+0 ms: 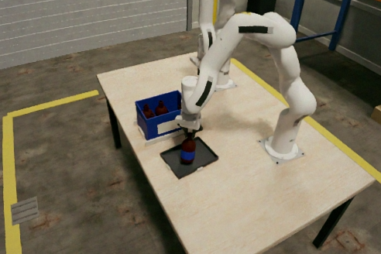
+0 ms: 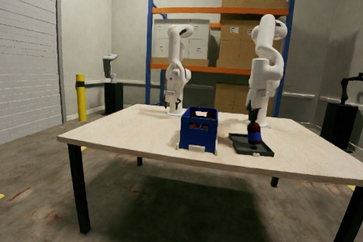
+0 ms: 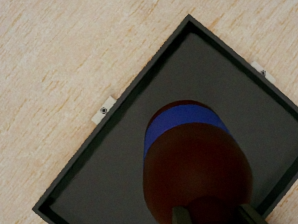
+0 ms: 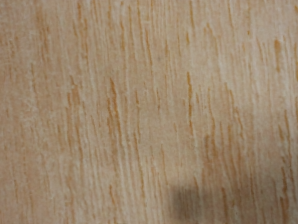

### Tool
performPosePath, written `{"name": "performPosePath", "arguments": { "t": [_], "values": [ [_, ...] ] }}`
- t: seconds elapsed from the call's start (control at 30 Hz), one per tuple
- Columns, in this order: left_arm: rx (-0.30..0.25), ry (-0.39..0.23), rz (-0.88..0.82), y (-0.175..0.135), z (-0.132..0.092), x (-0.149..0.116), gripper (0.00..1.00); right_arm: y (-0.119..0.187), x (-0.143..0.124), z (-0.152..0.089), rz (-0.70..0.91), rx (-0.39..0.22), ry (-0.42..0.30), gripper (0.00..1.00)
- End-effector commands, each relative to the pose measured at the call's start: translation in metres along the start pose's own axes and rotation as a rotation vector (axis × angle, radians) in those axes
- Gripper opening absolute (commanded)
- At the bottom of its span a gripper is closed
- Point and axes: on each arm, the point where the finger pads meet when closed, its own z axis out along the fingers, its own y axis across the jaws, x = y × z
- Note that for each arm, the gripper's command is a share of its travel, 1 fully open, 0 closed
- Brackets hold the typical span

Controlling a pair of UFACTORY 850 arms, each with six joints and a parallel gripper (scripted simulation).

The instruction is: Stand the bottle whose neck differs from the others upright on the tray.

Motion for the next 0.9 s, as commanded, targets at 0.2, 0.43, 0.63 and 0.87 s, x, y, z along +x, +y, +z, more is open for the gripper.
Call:
{"name": "performPosePath", "arguments": {
  "t": [0.2, 0.43, 0.63, 0.87],
  "values": [
    [-0.002, 0.001, 0.000, 0.0008, 0.0013, 0.0004, 0.00, 0.0000, 0.0005, -0.0001, 0.000, 0.000, 0.001, 1.00],
    [-0.002, 0.001, 0.000, 0.0008, 0.0037, 0.0004, 0.00, 0.0000, 0.0005, -0.0001, 0.000, 0.000, 0.001, 1.00],
    [-0.002, 0.001, 0.000, 0.0009, 0.0065, 0.0005, 0.00, 0.0000, 0.0005, -0.0001, 0.000, 0.000, 0.001, 1.00],
    [-0.002, 0.001, 0.000, 0.0009, 0.0090, 0.0005, 0.00, 0.0000, 0.0005, -0.0001, 0.000, 0.000, 0.001, 1.00]
  ]
}}
